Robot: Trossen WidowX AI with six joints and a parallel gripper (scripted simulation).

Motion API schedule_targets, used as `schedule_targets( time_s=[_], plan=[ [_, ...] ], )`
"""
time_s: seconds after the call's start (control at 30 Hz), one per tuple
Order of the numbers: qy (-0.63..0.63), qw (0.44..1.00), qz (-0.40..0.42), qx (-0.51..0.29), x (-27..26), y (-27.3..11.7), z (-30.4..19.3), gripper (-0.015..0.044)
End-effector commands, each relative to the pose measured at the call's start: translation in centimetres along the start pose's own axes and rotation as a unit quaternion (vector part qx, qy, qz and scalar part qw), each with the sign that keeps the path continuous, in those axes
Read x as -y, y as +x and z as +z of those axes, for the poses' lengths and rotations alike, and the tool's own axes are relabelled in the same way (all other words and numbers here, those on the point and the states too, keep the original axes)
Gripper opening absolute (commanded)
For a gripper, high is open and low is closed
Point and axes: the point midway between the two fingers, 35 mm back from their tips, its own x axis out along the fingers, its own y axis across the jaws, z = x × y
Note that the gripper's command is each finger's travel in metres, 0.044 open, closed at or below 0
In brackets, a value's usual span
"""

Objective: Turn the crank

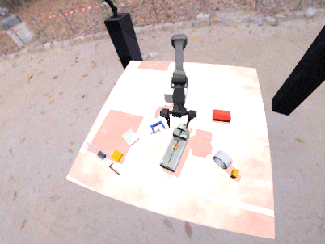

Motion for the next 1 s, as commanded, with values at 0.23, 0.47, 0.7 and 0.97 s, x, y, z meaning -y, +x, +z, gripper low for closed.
schedule_targets(
  time_s=[0.23, 0.47, 0.7, 0.97],
  plan=[
    [-0.065, 0.996, 0.045, 0.030, 2.5, 2.2, 2.4, 0.0440],
    [-0.066, 0.996, 0.046, 0.030, 2.5, 5.5, -0.5, 0.0440],
    [-0.066, 0.996, 0.046, 0.030, 2.5, 5.5, -0.5, 0.0440],
    [-0.066, 0.996, 0.046, 0.030, 2.5, 5.5, -0.5, 0.0440]
  ],
)
